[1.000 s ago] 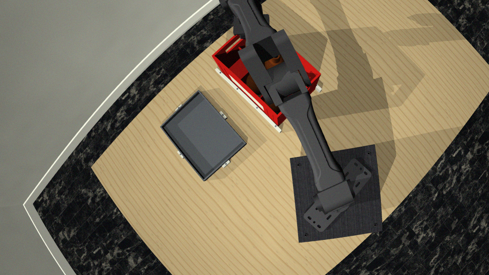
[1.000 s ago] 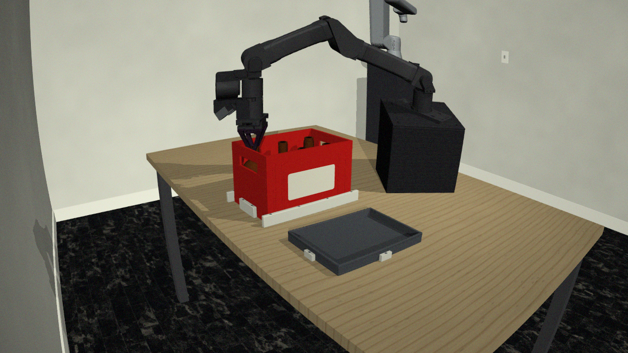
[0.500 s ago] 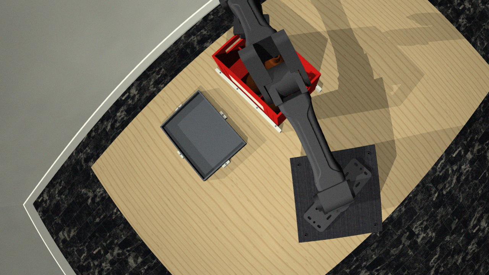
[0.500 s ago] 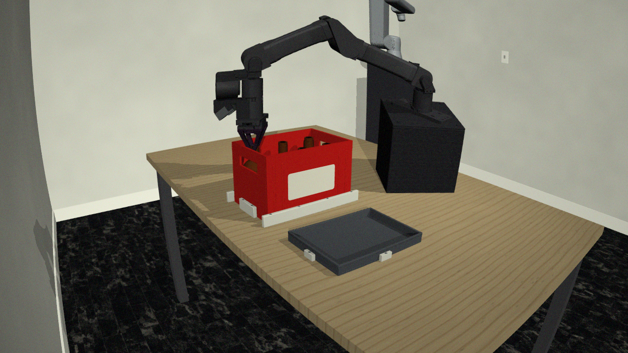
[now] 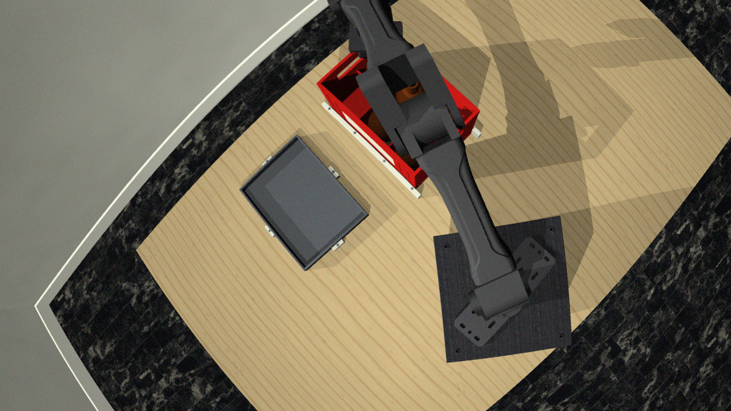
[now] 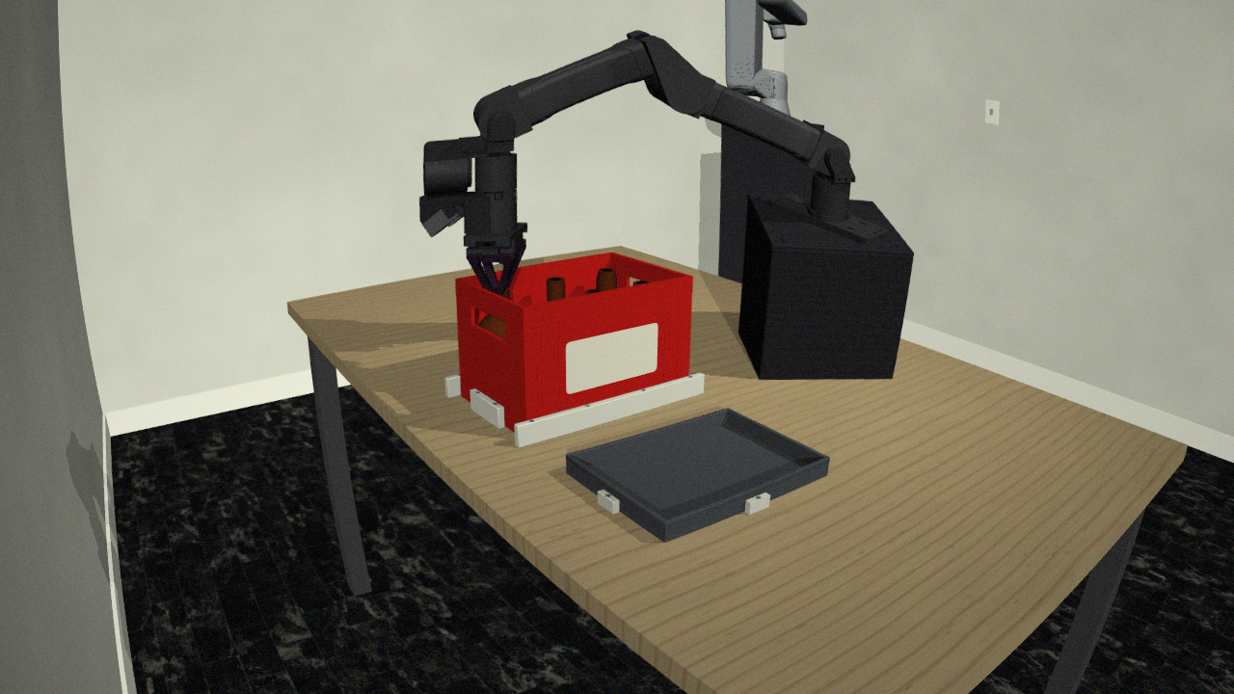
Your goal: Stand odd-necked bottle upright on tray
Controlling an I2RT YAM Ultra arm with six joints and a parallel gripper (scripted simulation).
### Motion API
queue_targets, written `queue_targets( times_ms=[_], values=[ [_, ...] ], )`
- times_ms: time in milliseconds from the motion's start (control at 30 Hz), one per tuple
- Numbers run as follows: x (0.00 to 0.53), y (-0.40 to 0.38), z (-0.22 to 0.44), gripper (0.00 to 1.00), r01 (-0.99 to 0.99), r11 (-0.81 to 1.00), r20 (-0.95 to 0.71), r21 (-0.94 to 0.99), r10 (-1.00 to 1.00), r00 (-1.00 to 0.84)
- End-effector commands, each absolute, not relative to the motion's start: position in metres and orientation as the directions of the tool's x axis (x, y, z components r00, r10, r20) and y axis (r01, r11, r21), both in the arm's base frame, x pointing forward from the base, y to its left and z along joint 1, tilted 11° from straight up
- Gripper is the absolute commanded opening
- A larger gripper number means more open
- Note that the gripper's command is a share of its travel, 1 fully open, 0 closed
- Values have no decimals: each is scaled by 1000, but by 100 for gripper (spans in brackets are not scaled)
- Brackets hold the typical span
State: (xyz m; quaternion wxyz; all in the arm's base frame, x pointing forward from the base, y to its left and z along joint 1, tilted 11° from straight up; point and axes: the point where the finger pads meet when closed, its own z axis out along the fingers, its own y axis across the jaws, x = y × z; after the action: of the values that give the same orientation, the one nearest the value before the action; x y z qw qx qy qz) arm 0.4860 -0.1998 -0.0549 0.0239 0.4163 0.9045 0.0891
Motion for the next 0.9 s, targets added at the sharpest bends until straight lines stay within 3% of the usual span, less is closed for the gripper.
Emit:
queue_targets(
  times_ms=[0, 467, 500, 867],
  values=[
    [494, -201, -41, 0, 742, 641, -8, 197, 757, -653],
    [494, -201, -41, 0, 742, 641, -8, 197, 757, -653],
    [494, -201, -41, 61, 742, 641, -8, 197, 757, -653],
    [494, -200, -41, 61, 741, 641, -5, 202, 757, -654]
  ],
)
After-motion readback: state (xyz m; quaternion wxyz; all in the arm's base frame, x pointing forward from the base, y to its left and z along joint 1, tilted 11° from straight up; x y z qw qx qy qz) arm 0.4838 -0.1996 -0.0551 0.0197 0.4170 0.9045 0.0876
